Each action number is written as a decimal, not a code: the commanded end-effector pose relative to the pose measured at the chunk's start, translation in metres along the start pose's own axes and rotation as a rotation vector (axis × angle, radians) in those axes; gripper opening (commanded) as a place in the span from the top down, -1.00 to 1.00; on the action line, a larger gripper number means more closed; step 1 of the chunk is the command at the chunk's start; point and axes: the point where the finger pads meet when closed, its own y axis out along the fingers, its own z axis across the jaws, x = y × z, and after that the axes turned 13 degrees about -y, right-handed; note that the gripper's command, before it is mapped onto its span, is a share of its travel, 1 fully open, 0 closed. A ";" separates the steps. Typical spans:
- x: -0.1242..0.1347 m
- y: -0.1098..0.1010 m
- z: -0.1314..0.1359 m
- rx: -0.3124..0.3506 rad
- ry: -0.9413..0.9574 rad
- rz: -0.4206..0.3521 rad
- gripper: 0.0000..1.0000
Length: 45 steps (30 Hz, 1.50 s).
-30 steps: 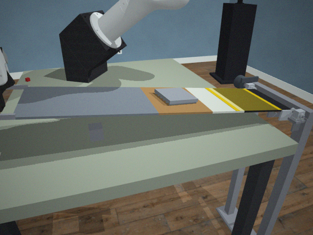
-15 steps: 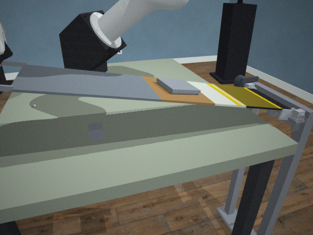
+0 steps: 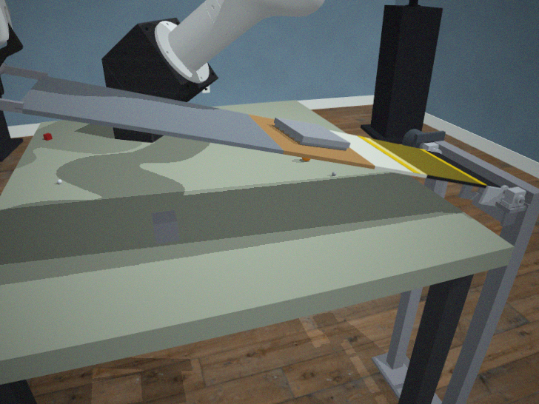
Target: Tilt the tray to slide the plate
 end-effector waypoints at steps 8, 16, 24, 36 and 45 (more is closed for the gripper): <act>0.001 -0.002 0.000 0.000 -0.001 -0.001 1.00; 0.003 -0.033 0.010 0.000 -0.001 -0.001 1.00; 0.001 -0.001 0.000 0.000 -0.001 -0.001 1.00; -0.001 0.017 -0.005 0.000 -0.001 -0.001 1.00; -0.001 0.031 -0.008 0.000 -0.001 -0.001 1.00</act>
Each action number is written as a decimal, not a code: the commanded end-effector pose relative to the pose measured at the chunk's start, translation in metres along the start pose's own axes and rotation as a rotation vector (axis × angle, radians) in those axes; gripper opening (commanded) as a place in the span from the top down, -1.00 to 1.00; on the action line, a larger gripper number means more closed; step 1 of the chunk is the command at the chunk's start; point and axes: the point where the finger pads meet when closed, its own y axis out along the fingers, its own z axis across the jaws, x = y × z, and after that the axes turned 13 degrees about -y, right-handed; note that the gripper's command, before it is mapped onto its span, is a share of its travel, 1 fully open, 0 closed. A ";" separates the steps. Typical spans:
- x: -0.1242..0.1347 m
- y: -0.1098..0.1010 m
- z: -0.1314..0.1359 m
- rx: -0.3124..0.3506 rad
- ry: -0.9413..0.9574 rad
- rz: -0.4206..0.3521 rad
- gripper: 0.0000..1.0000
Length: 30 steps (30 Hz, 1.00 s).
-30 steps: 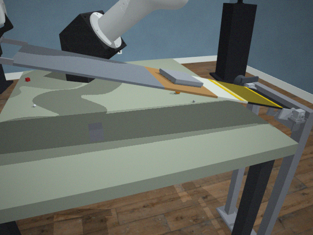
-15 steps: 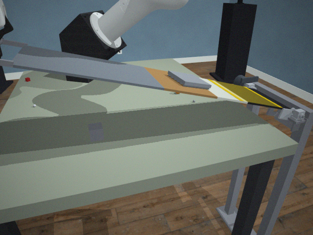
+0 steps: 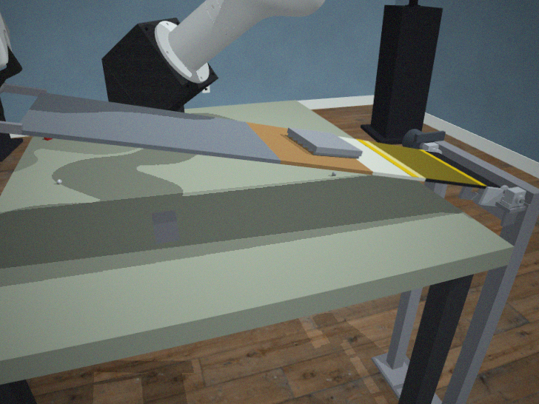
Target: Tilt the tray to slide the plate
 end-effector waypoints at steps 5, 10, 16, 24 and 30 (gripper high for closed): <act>0.000 0.005 -0.002 -0.001 -0.001 -0.001 1.00; 0.000 0.006 -0.002 -0.001 -0.001 -0.001 1.00; 0.000 0.007 -0.002 -0.001 -0.001 -0.001 1.00; 0.004 -0.061 0.017 -0.001 -0.001 -0.001 1.00; 0.000 0.002 -0.001 -0.001 -0.001 -0.001 1.00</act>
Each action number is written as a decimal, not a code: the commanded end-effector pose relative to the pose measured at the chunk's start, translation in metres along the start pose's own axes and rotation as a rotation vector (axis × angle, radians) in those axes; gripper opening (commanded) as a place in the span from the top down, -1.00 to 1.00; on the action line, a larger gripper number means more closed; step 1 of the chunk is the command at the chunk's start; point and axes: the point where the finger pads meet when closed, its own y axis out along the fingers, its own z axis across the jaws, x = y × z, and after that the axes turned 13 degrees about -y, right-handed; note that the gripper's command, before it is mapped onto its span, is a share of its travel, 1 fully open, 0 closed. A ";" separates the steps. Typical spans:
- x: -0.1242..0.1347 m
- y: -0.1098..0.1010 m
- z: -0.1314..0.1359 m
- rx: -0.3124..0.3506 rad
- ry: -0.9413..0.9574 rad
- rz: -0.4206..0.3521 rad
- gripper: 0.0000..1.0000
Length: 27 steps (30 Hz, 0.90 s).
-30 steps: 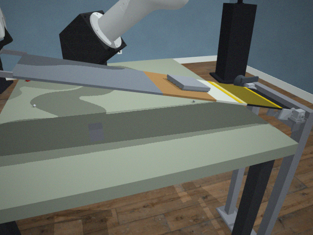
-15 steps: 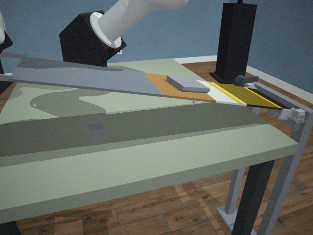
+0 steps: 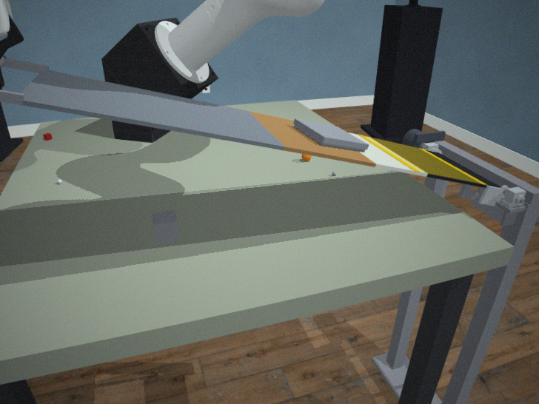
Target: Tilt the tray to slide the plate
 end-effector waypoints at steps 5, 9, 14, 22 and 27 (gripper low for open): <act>-0.003 0.045 -0.012 0.002 0.001 0.000 1.00; -0.003 0.050 -0.013 0.002 0.001 0.000 1.00; -0.003 0.053 -0.014 0.002 0.001 0.000 1.00; -0.003 0.059 -0.015 0.002 0.001 0.000 1.00; 0.000 0.003 -0.001 0.002 0.001 0.000 1.00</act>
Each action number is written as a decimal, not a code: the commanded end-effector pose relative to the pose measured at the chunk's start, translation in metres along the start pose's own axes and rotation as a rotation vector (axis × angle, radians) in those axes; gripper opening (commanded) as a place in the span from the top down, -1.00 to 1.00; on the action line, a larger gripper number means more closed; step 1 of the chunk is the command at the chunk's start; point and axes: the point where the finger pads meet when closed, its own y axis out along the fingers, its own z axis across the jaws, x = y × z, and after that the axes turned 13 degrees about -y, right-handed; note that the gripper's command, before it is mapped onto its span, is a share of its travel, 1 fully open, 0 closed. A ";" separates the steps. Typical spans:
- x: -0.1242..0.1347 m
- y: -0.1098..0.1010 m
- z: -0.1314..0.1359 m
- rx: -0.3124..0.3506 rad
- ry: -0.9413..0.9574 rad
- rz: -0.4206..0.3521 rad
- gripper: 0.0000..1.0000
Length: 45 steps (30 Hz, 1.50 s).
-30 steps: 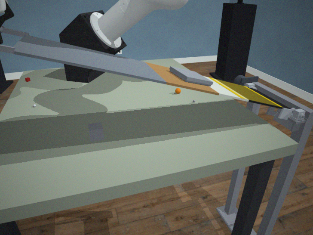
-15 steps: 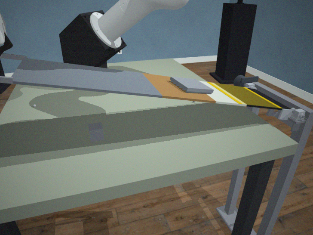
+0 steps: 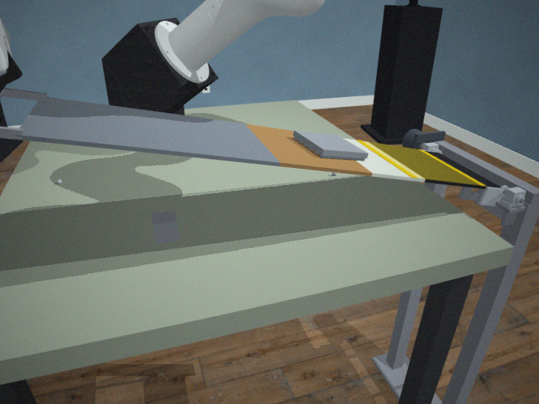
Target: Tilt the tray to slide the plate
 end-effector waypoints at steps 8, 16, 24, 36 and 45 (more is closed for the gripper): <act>0.001 0.013 -0.004 -0.001 -0.003 -0.002 1.00; 0.001 0.016 -0.004 -0.001 -0.003 -0.002 1.00; 0.000 0.022 -0.006 -0.001 -0.003 -0.002 1.00; 0.004 -0.050 0.013 -0.001 -0.003 -0.002 1.00; 0.000 0.024 -0.006 -0.001 -0.003 -0.002 1.00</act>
